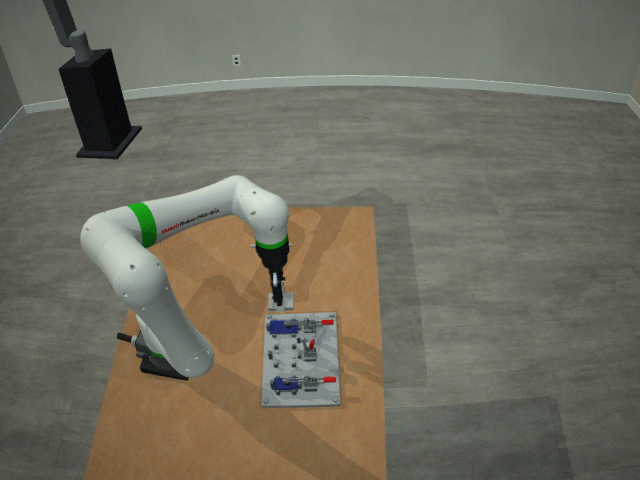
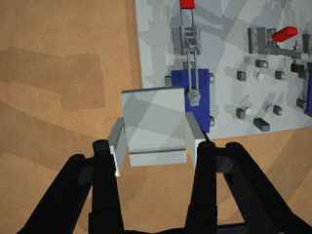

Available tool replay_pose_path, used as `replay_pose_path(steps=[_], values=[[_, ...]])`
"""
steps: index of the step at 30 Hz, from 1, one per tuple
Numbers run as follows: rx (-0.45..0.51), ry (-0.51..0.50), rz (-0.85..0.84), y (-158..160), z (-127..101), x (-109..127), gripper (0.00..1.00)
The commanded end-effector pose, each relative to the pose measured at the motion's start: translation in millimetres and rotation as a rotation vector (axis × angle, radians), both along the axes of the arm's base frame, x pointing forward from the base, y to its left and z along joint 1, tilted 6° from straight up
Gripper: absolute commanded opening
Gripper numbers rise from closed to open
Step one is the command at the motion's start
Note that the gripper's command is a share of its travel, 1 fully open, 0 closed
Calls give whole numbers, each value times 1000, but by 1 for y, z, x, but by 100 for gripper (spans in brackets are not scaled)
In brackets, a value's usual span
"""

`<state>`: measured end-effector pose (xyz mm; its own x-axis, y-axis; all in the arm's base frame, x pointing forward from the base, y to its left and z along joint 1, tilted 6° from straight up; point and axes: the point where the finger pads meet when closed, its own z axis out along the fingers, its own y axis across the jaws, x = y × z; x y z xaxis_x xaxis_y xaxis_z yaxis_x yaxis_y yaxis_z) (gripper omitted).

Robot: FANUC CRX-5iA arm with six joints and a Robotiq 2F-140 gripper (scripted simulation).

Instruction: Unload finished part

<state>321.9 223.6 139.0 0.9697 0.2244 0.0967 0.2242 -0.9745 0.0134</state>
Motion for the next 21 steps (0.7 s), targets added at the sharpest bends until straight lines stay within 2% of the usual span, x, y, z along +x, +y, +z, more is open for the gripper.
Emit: replay_pose_path(steps=[1, 12, 21], values=[[-1, -2, -1, 15, 0, -3, 0], [-1, -2, -1, 55, -1, -12, 0], [-1, -2, -1, 69, -1, -15, 0]])
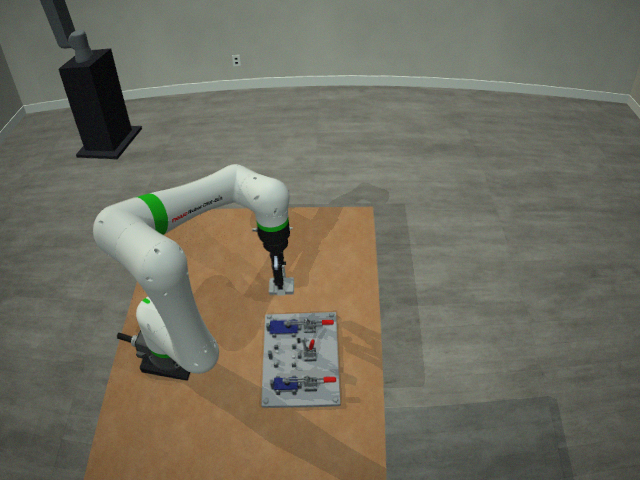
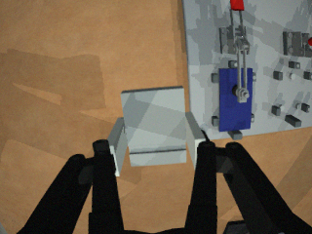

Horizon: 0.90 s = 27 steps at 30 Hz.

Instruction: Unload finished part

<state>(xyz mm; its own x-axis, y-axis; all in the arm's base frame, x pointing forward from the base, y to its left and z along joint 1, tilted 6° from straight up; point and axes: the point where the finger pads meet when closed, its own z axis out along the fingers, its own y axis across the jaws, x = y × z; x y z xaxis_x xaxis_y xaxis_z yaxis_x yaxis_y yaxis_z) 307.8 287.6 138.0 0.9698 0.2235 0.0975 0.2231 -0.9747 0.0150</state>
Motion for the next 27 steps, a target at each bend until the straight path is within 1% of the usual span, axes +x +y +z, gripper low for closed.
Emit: replay_pose_path(steps=[1, 27], values=[[0, 0, 0, 6, 0, -1, 0], [0, 0, 0, 10, 0, -2, 0]])
